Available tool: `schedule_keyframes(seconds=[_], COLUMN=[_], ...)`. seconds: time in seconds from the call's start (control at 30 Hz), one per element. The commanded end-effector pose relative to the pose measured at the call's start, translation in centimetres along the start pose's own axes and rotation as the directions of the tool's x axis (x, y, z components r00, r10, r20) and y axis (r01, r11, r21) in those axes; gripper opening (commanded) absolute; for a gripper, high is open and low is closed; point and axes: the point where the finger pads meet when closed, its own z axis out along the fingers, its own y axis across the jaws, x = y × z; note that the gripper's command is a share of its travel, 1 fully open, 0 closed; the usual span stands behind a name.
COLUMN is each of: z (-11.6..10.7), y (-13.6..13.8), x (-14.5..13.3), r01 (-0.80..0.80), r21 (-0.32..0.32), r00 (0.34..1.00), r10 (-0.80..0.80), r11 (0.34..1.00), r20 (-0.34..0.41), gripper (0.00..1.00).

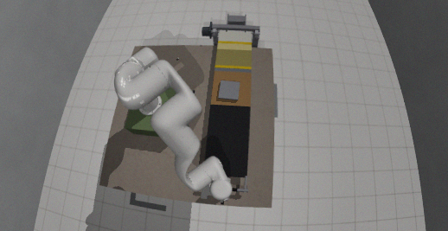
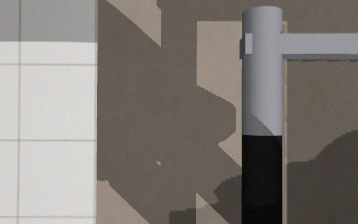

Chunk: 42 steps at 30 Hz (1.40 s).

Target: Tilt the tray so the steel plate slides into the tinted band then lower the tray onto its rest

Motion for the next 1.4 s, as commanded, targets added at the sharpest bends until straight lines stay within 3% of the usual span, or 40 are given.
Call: schedule_keyframes(seconds=[0.0,0.77,0.8,1.37], z=[0.27,0.53,0.53,0.53], y=[-0.1,-0.1,-0.1,-0.1], x=[-0.11,-0.11,-0.11,-0.11], r01=[0.0,0.0,0.0,0.0], r21=[0.003,0.003,0.003,0.003], r00=[1.0,1.0,1.0,1.0], r10=[0.0,0.0,0.0,0.0], r11=[1.0,1.0,1.0,1.0], r20=[0.003,0.003,0.003,0.003], gripper=[0.41,0.41,0.0,0.0])
